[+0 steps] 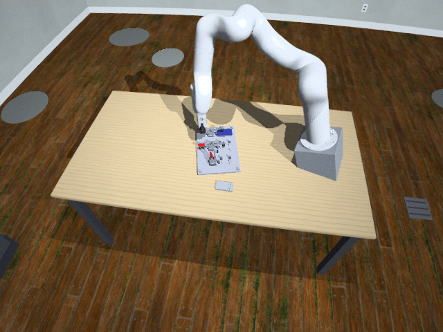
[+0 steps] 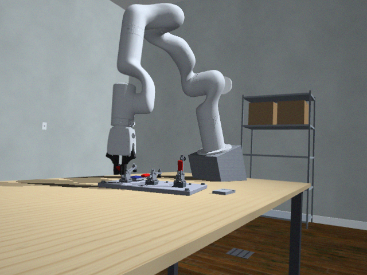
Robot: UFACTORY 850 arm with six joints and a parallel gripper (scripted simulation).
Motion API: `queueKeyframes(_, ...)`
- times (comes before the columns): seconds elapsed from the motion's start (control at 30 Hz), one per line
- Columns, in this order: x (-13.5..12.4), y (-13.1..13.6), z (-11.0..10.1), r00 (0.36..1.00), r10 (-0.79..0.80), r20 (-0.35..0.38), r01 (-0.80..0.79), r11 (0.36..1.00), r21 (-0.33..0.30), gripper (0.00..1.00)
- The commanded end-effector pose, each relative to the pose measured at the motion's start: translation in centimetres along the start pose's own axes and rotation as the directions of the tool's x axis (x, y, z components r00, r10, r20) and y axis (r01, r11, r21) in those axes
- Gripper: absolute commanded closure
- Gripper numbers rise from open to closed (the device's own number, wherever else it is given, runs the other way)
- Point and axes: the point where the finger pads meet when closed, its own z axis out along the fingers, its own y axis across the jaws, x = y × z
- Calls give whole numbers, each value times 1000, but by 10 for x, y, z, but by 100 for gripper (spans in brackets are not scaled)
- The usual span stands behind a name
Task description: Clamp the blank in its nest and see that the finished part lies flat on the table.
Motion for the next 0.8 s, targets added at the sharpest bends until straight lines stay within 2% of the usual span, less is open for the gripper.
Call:
queueKeyframes(0.0,3,0,2,1000,0,-3,0,1000,0,100)
queueKeyframes(0.77,10,0,13,1000,0,-3,0,1000,0,100)
